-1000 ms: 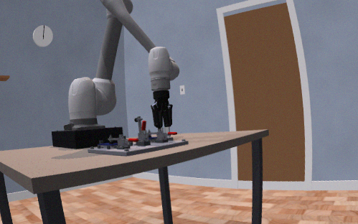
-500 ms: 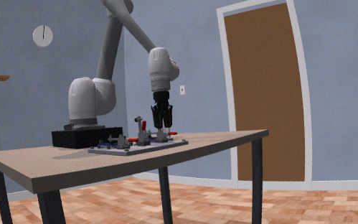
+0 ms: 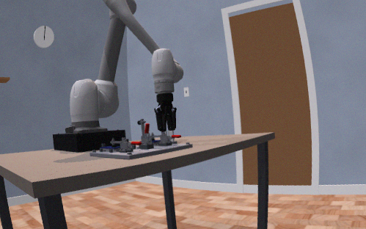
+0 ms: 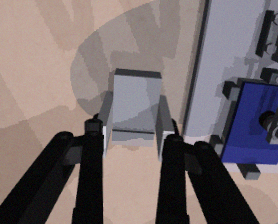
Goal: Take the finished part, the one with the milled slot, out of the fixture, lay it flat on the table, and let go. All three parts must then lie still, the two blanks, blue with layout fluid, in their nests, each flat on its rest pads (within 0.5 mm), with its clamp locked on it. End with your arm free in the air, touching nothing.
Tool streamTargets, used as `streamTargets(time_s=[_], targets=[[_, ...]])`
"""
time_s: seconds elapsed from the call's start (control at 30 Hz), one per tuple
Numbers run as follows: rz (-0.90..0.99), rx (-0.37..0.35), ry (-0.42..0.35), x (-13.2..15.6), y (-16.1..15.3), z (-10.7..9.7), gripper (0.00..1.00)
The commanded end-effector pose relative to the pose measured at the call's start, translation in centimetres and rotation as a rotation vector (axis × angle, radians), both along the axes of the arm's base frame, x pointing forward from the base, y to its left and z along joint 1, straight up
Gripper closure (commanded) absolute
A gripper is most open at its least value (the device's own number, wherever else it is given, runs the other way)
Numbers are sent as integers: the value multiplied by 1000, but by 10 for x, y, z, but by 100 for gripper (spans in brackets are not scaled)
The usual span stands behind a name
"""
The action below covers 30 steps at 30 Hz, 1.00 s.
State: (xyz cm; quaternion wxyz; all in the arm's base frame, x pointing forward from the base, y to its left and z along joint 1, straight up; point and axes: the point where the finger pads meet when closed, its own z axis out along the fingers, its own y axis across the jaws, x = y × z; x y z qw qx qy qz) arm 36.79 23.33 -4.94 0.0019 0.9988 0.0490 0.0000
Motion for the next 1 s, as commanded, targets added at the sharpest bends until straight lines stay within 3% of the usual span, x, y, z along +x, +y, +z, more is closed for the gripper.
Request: streamTargets(time_s=[0.0, 0.8, 0.83, 0.97], targets=[[0, 0, 0, 0, 0, 0, 100], [0, 0, 0, 0, 0, 0, 100], [0, 0, 0, 0, 0, 0, 60], [0, 0, 0, 0, 0, 0, 60]])
